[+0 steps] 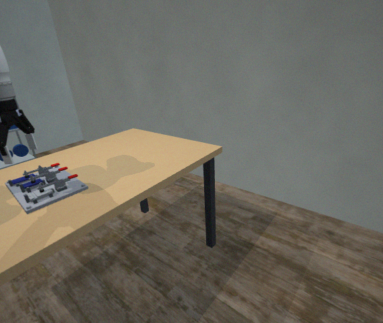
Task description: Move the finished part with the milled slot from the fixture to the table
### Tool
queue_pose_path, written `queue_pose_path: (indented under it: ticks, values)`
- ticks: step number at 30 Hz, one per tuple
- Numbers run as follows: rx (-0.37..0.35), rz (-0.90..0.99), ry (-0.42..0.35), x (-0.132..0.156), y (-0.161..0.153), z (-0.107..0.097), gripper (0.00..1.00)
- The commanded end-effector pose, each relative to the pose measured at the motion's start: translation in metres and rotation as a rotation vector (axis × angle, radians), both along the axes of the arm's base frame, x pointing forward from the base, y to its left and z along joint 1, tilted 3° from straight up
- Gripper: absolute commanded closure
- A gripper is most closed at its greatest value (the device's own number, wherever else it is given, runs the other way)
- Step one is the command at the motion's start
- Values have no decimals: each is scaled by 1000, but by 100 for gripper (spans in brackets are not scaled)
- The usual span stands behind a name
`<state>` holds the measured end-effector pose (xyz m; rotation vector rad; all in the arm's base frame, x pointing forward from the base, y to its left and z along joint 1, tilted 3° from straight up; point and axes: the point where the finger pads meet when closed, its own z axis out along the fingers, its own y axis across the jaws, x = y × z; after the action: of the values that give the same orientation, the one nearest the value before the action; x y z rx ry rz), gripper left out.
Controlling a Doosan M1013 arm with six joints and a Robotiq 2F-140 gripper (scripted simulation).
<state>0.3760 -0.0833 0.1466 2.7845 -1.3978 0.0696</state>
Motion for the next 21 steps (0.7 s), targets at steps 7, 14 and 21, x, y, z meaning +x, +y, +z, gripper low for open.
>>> queue_pose_path:
  ticks: [7, 14, 21]
  values:
    - [5, 12, 0, 0, 0, 2, 0]
    - [-2, 259, 10, 0, -11, 8, 0]
    - [-2, 259, 10, 0, -11, 8, 0]
